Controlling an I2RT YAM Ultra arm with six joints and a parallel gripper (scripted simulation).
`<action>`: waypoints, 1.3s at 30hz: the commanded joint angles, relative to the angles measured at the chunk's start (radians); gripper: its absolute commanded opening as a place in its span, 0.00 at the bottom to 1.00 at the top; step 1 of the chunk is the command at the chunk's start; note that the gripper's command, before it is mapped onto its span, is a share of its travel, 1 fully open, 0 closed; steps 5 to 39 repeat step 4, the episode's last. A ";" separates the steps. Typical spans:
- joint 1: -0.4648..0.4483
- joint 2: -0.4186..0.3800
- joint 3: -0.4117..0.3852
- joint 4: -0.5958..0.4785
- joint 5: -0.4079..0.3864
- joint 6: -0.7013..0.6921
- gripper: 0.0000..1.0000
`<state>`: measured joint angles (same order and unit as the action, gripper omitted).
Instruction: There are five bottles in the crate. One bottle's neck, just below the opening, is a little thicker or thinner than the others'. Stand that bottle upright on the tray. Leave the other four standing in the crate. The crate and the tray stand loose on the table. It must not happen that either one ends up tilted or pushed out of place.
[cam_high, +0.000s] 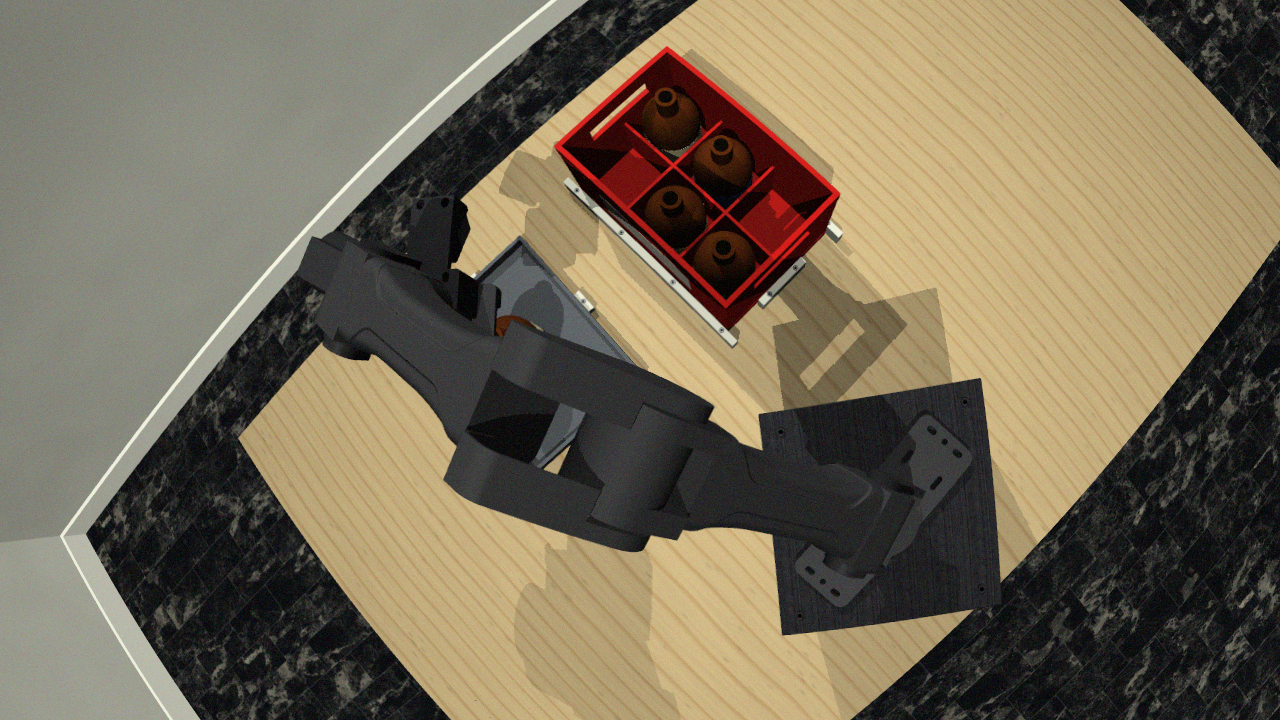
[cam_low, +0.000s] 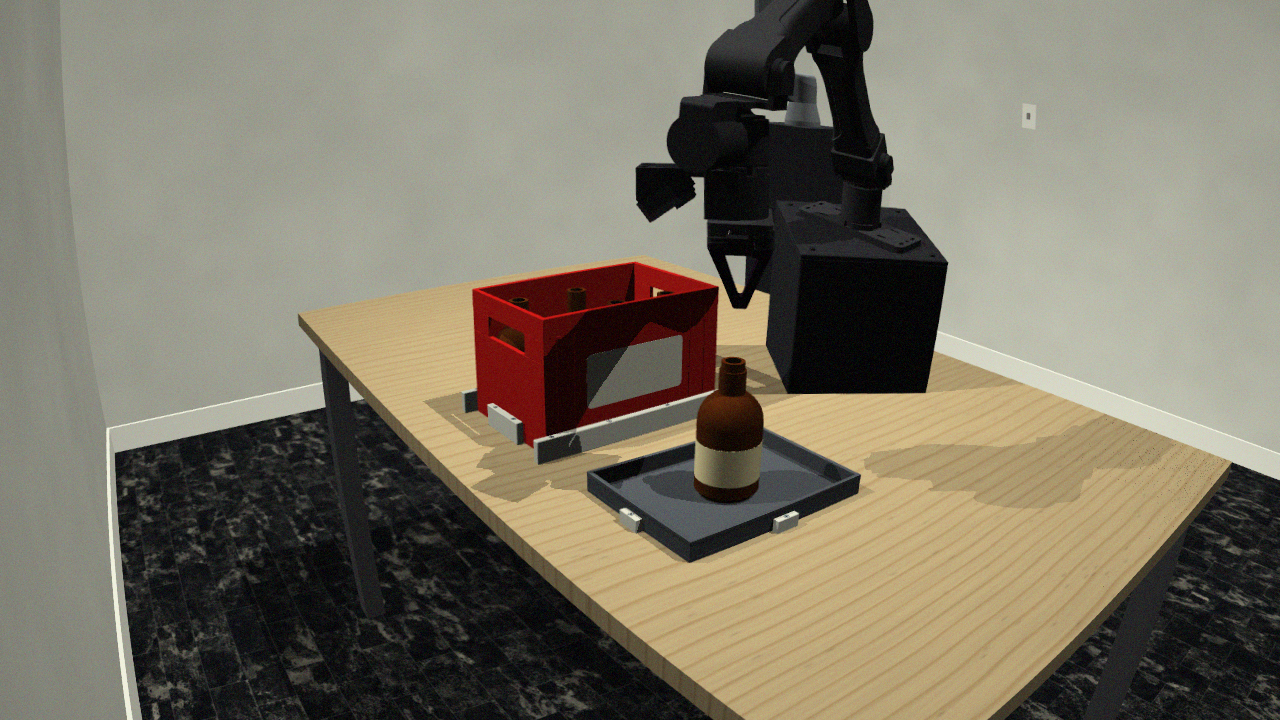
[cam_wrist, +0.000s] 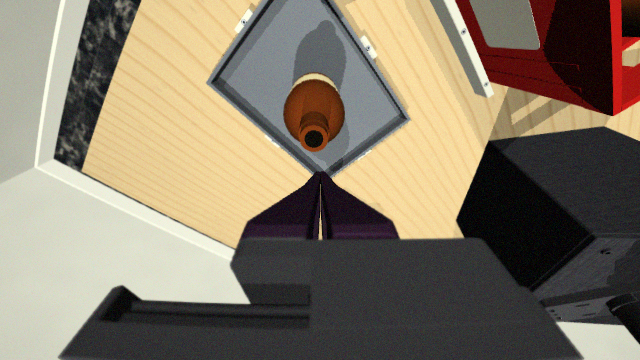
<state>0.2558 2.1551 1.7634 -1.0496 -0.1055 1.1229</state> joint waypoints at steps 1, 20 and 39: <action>-0.016 -0.040 0.038 -0.013 0.005 -0.005 0.00; -0.016 -0.040 0.038 -0.013 0.005 -0.005 0.00; -0.016 -0.040 0.038 -0.013 0.005 -0.005 0.00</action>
